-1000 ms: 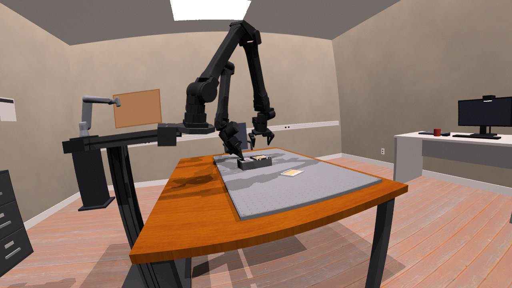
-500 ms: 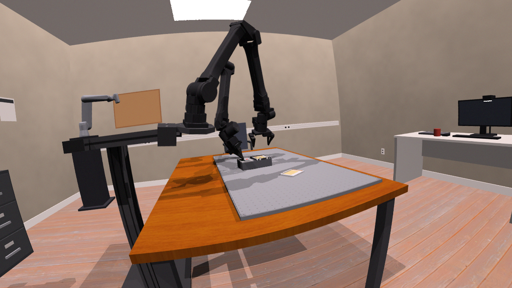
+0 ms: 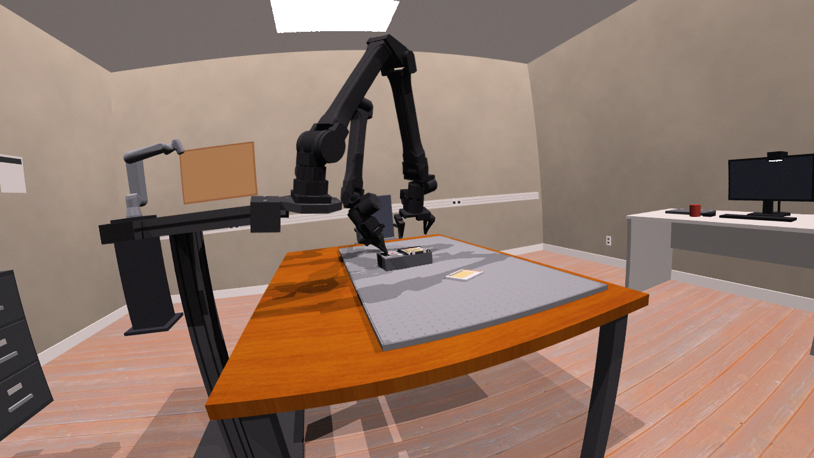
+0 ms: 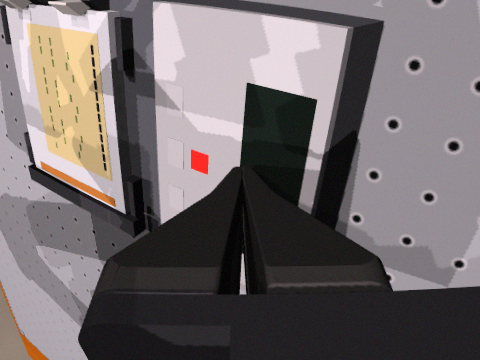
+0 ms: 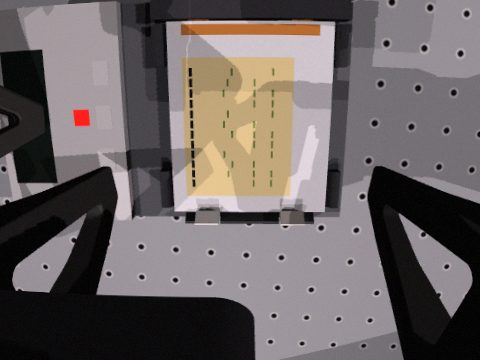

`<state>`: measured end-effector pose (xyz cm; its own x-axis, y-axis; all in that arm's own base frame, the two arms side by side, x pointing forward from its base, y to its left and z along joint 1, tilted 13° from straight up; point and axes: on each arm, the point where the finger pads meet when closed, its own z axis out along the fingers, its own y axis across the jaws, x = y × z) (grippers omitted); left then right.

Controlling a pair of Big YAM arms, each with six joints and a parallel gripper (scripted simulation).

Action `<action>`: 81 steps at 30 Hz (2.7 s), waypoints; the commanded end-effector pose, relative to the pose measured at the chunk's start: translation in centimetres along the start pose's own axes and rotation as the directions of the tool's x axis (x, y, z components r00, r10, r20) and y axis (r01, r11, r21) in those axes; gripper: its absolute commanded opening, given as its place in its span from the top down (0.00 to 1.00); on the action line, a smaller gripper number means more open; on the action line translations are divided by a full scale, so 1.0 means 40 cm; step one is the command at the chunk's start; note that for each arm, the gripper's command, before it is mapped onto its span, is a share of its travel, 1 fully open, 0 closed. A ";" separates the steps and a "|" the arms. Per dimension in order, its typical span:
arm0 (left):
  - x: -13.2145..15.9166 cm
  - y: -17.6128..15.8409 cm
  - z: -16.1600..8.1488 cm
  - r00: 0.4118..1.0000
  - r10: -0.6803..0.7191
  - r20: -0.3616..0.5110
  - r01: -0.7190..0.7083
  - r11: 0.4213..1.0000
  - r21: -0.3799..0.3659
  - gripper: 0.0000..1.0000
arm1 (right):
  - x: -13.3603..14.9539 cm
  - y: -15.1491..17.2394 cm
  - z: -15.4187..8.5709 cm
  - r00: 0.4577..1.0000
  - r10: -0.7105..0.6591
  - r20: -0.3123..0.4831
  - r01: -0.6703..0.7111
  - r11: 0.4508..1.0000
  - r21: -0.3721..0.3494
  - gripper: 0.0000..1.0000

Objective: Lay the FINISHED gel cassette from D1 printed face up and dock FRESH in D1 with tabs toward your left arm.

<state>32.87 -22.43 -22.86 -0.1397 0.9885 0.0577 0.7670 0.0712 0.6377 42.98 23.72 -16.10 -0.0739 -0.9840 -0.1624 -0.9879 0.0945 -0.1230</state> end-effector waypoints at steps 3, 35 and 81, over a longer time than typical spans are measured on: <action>0.098 -0.121 0.064 0.995 0.065 -0.073 -0.057 0.993 0.106 1.00 | -0.008 -0.027 0.011 1.000 -0.013 0.016 0.013 1.000 0.021 0.02; 0.098 -0.121 0.064 0.995 0.065 -0.073 -0.057 0.993 0.106 1.00 | -0.005 -0.064 0.050 0.999 -0.011 0.032 0.010 0.999 0.044 0.02; 0.098 -0.121 0.064 0.995 0.065 -0.073 -0.057 0.993 0.106 1.00 | 0.013 -0.064 0.107 0.999 -0.012 0.033 0.011 0.999 0.048 0.02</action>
<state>32.87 -22.43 -22.86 -0.1397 0.9885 0.0577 0.7670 0.0712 0.6377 43.94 23.20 -19.87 -0.0669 -0.9827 -0.1728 -0.9860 0.0916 -0.1393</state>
